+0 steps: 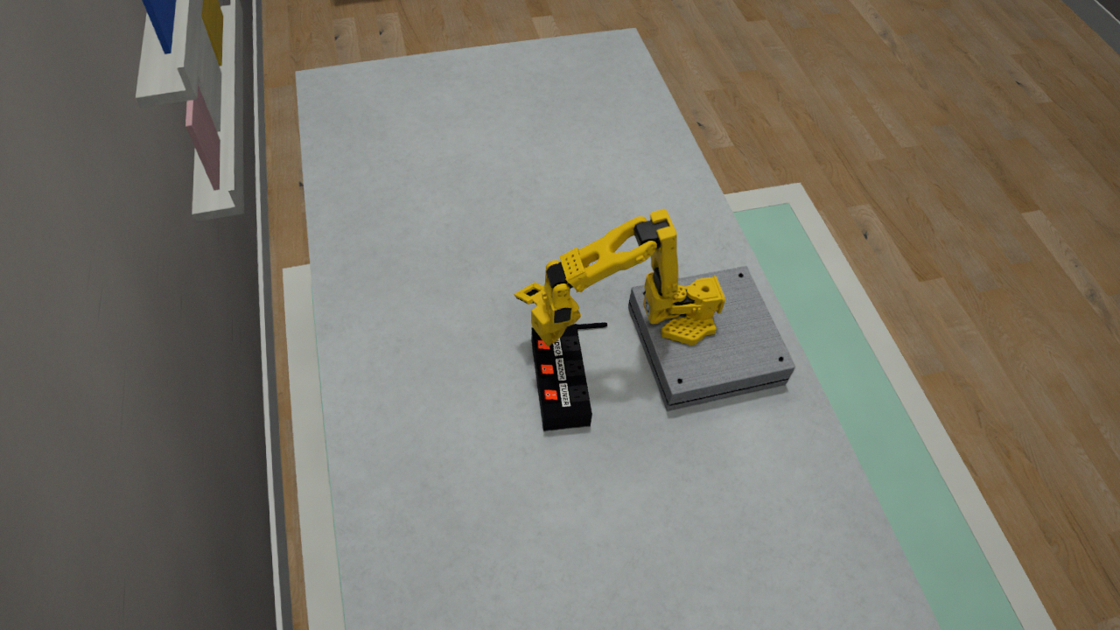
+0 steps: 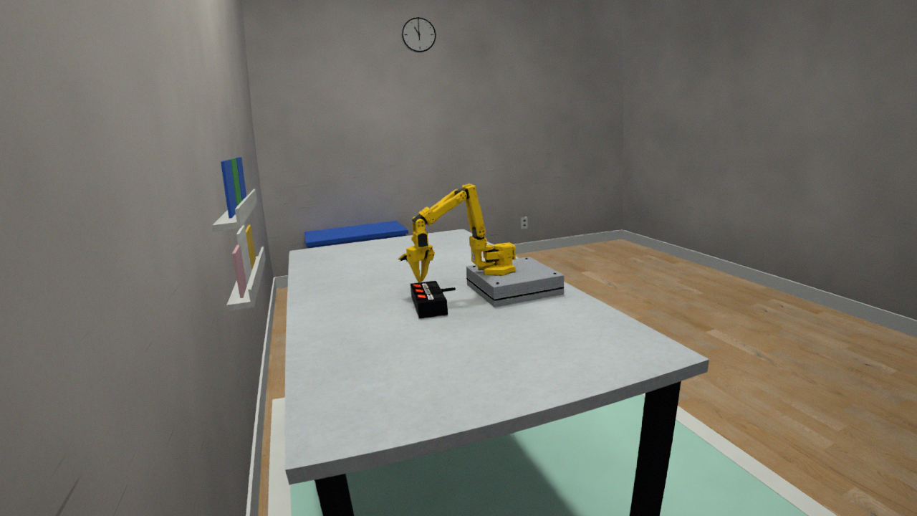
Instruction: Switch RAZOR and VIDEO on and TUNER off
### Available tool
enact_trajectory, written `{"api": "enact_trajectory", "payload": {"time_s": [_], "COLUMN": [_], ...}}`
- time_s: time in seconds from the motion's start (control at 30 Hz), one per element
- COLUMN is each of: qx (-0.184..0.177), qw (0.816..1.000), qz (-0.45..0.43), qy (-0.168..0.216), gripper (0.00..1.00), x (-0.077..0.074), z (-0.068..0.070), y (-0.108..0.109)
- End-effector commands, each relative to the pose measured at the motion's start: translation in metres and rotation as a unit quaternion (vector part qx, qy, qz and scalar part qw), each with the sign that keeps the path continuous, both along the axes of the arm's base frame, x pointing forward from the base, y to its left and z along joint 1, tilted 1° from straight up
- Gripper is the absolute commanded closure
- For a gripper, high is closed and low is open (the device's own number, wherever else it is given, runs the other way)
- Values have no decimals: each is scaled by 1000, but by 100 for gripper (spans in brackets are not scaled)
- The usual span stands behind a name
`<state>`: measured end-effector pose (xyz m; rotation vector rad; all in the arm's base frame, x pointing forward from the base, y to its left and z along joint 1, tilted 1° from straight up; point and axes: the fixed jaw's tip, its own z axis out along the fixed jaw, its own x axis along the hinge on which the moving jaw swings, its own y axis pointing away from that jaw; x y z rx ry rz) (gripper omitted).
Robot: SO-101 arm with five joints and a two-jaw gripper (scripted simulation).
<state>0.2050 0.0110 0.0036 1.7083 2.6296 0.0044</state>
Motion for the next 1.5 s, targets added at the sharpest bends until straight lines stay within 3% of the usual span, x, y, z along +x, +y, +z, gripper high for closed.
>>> {"api": "enact_trajectory", "payload": {"time_s": [0.0, 0.17, 0.23, 0.57, 1.47], "qx": [0, 1, 1, 1, 1], "qw": [1000, 997, 997, 986, 985], "qz": [22, 78, 78, 165, 172], "qy": [1, 0, 0, -1, -1], "gripper": [100, 100, 100, 100, 100], "x": [6, 14, 14, 19, 20], "z": [1, 2, 2, 2, 2], "y": [12, 38, 38, 82, 86]}}
